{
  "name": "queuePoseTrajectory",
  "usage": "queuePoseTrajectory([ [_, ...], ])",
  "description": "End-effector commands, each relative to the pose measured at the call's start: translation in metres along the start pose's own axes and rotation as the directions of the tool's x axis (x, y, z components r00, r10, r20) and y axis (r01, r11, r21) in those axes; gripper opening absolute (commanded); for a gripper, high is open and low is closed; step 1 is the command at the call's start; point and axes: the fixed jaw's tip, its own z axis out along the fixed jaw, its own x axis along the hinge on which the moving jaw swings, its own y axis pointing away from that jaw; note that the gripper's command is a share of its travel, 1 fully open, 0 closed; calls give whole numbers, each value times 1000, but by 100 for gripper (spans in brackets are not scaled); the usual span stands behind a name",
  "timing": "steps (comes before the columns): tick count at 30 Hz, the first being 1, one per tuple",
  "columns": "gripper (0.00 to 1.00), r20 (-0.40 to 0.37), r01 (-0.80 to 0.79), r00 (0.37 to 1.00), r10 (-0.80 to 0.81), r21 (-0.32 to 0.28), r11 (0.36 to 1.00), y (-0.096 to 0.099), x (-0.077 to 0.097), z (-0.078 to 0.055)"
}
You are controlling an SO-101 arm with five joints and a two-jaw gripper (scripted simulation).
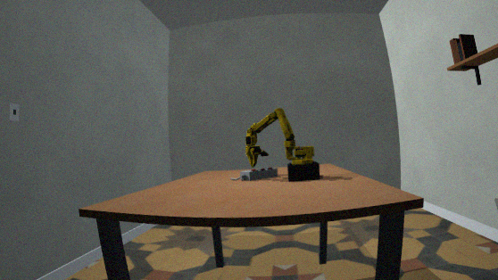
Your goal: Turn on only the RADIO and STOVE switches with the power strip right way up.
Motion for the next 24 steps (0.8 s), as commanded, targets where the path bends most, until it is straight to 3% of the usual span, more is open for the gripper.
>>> queuePoseTrajectory([
  [1, 0, 2, -4, 1000, 4, 8, 1000, 0, -3, 4],
  [24, 0, 2, -3, 1000, 3, 8, 1000, -1, -3, 9],
])
